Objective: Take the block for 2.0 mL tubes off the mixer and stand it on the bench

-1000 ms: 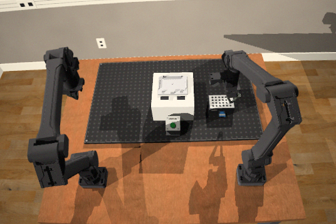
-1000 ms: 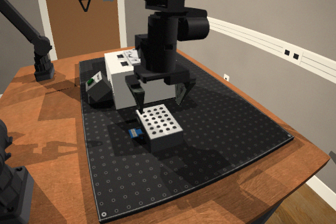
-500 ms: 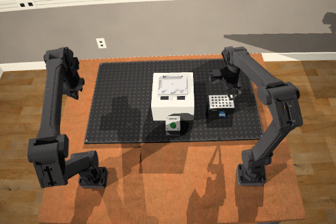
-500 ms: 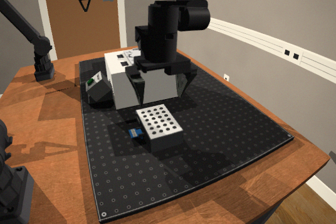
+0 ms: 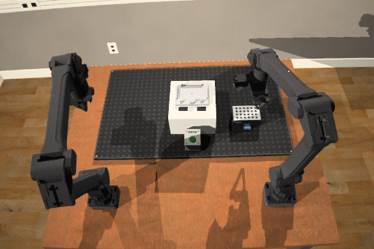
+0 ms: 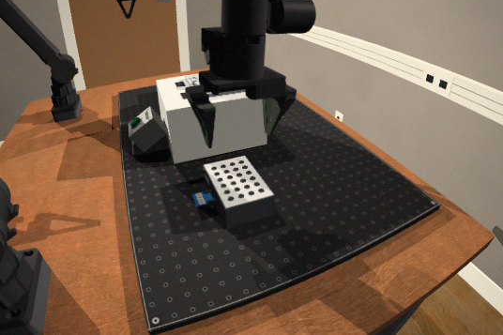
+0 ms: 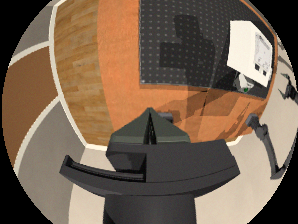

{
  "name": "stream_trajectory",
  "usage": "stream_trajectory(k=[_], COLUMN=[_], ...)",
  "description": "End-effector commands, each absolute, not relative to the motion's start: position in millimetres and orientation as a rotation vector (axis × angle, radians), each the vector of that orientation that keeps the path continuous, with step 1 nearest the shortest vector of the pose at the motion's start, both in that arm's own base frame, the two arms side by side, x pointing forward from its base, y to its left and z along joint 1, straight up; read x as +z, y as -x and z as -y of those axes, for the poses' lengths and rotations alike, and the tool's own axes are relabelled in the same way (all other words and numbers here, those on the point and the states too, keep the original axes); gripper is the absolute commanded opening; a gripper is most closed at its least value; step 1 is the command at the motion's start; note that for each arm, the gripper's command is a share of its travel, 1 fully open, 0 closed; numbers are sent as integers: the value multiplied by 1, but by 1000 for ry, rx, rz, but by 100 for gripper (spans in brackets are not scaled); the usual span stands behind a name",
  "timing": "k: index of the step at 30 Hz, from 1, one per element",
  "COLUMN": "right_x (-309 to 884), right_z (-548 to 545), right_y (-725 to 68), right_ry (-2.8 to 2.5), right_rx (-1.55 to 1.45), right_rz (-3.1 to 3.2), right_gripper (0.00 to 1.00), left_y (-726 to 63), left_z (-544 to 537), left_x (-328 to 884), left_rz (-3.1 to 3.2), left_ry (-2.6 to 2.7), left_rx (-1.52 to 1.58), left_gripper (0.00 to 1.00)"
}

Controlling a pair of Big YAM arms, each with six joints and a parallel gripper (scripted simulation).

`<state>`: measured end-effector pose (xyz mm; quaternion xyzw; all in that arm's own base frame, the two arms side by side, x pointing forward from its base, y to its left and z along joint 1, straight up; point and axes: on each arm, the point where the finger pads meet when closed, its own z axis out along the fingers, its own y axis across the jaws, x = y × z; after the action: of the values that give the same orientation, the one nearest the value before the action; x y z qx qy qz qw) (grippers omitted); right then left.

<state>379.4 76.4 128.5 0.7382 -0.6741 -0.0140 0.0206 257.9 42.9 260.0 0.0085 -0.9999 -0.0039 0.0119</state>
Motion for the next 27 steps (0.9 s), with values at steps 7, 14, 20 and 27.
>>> stream_trajectory(k=[7, 14, 20, 27], right_x=[169, 183, 200, 200], right_z=[-80, -81, -81, -81], right_y=[-401, -401, -403, -402], right_ry=[-2339, -2349, -2356, -2343], right_rx=[13, 30, 43, 22], right_rz=[2110, 2120, 2128, 2118], right_gripper=[100, 100, 100, 100], left_y=[-267, -268, -269, -270], left_z=[-46, -46, -46, -46], left_x=[280, 282, 284, 286], left_rz=[3164, 3170, 3176, 3181], left_ry=[-22, -22, -23, -23], left_rx=[-27, -28, -30, -31], left_gripper=[0, 0, 0, 0])
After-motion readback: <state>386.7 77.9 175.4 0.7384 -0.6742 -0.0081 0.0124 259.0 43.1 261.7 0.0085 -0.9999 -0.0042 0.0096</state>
